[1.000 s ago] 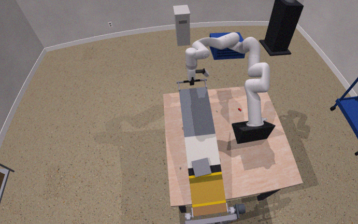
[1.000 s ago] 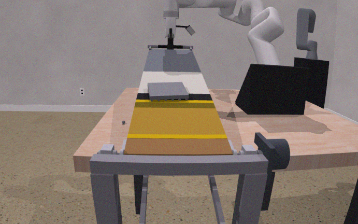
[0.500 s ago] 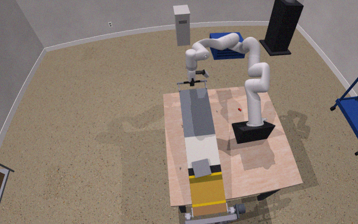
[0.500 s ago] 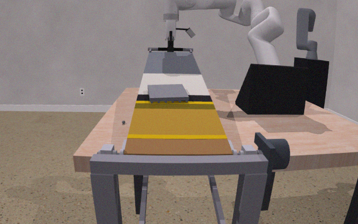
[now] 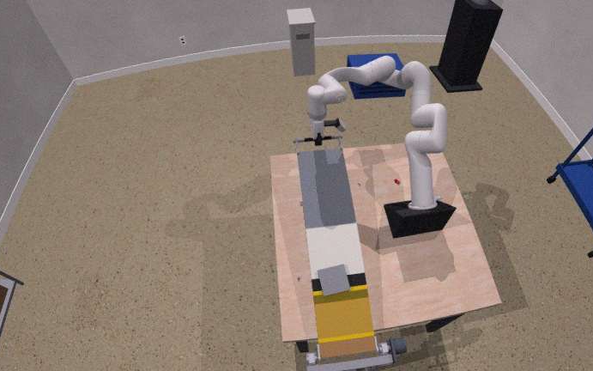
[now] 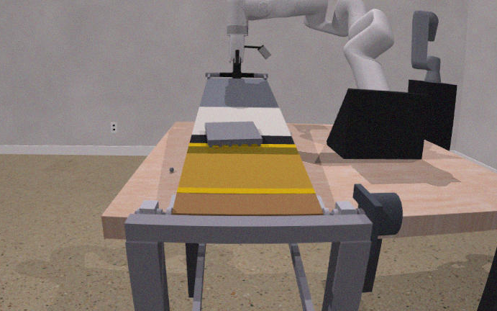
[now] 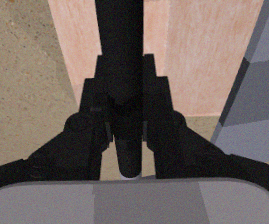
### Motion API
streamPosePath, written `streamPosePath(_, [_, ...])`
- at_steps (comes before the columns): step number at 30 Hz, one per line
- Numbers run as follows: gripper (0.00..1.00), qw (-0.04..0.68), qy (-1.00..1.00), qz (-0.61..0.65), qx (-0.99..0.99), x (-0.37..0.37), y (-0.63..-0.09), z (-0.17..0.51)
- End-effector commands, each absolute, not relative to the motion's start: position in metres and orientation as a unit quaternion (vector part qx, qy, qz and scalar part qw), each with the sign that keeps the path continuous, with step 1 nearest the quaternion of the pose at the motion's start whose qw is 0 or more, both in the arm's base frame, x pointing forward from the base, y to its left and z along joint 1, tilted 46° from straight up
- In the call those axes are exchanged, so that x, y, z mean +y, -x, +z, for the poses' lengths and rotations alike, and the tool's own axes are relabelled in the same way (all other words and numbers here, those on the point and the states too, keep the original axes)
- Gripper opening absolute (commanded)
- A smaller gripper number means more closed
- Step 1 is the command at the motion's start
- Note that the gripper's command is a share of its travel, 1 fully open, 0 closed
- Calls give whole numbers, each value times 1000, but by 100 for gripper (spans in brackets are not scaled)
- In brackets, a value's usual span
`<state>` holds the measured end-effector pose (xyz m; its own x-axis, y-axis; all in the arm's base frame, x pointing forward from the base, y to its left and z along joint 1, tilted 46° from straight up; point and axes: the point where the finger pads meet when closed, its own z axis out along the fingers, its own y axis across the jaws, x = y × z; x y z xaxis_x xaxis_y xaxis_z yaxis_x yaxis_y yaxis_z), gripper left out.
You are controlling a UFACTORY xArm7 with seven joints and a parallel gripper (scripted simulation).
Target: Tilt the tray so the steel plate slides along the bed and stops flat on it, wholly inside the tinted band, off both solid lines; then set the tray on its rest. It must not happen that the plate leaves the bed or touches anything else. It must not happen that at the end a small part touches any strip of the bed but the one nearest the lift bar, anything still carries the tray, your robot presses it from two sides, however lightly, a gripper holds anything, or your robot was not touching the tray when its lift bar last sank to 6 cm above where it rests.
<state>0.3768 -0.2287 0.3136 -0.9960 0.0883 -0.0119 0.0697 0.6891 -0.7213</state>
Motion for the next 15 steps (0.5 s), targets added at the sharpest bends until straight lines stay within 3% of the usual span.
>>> streamPosePath(1, [0, 8, 41, 392, -919, -187, -382, 341])
streamPosePath(5, [0, 8, 41, 392, -919, -242, -378, 304])
streamPosePath(15, [0, 8, 41, 392, -919, -247, -378, 301])
